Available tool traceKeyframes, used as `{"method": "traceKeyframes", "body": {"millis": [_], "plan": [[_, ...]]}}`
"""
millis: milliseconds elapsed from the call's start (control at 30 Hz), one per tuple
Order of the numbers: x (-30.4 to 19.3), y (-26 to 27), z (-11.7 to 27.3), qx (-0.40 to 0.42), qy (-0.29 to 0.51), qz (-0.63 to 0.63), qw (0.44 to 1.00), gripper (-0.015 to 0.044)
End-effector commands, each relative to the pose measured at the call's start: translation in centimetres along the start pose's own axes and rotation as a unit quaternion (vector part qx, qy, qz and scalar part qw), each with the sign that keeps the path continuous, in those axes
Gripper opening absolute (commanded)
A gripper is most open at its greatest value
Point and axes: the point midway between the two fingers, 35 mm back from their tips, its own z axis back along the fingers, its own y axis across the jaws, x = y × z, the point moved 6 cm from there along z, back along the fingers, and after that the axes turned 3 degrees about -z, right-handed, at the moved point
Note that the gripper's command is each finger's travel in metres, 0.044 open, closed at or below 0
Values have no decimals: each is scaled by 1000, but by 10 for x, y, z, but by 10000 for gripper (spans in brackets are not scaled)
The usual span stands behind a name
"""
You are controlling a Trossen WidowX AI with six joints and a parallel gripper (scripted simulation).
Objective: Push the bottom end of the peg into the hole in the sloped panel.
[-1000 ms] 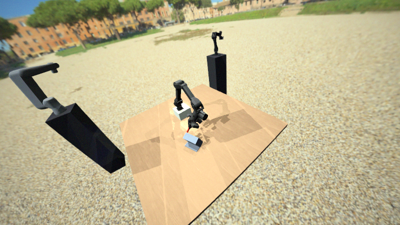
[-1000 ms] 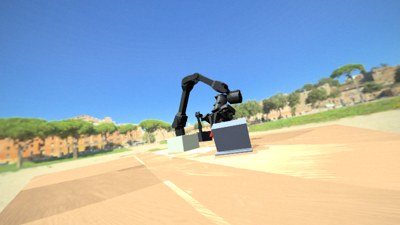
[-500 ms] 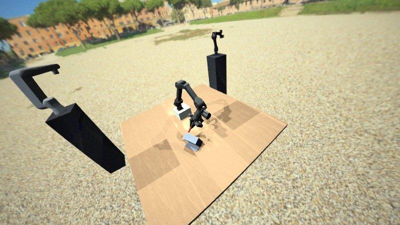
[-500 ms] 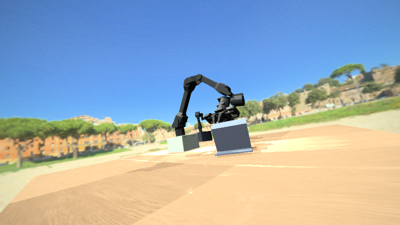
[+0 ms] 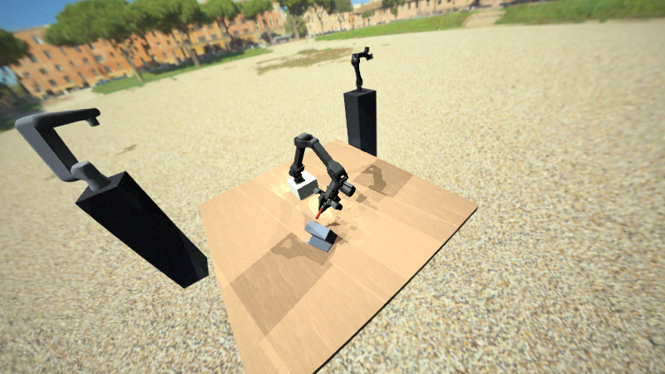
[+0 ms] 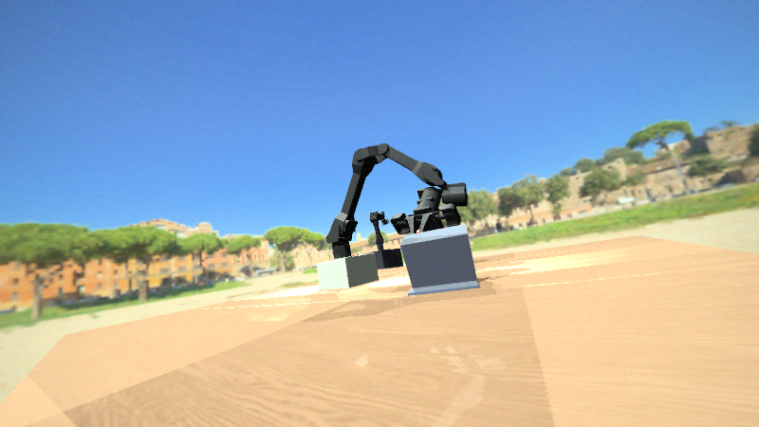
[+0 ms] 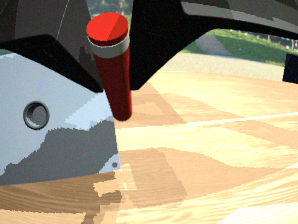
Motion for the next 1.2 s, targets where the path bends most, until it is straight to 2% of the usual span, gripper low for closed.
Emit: {"method": "traceKeyframes", "body": {"millis": [0, 1167], "plan": [[4, -1, 3, -7, 14, 24, 1000, 0], [46, -5, 37, -70, 130, 212, 966, 0]]}}
